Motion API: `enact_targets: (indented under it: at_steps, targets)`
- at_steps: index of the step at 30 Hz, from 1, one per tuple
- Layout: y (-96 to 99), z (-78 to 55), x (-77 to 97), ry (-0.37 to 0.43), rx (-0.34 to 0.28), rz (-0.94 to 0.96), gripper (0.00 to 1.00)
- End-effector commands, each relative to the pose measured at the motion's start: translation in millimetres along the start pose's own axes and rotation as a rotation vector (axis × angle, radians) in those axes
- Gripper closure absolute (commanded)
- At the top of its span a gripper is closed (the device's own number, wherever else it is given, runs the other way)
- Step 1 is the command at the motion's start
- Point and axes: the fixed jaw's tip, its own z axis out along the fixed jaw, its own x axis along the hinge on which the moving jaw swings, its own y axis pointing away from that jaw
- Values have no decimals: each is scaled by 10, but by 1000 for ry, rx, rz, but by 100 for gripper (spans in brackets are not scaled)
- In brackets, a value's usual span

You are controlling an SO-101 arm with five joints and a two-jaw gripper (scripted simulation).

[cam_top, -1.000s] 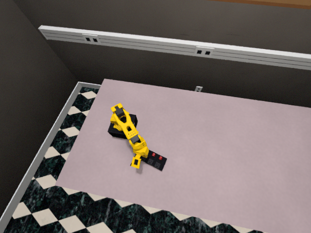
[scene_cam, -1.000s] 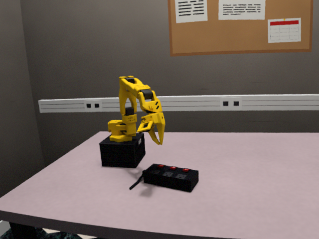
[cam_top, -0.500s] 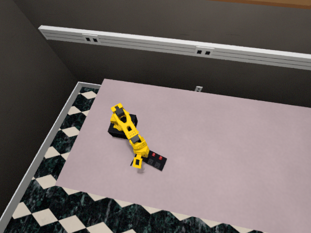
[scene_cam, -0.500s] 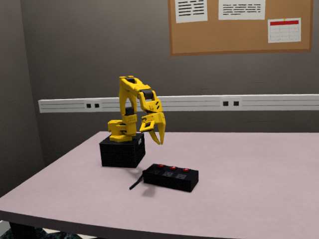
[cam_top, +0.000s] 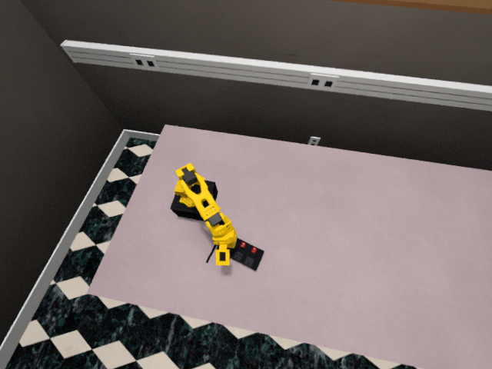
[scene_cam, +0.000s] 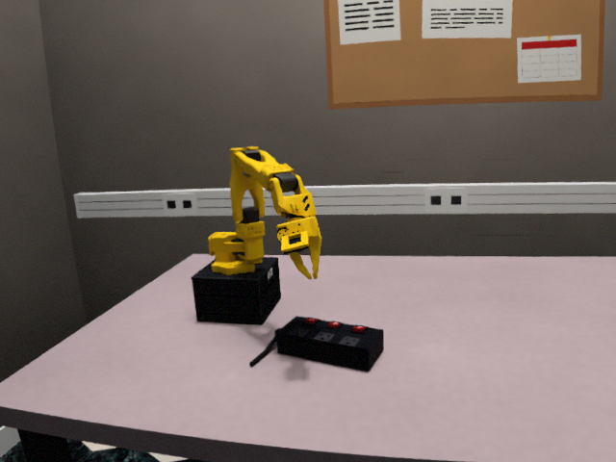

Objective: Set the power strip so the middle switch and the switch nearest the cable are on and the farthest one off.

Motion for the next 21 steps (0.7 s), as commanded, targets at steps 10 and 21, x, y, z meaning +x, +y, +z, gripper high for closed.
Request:
enact_targets:
  at_steps: [10, 21]
  targets:
    - [22, 70, 113, 44, 12, -278, 100]
    - [51, 92, 176, 64, 6, -545, 100]
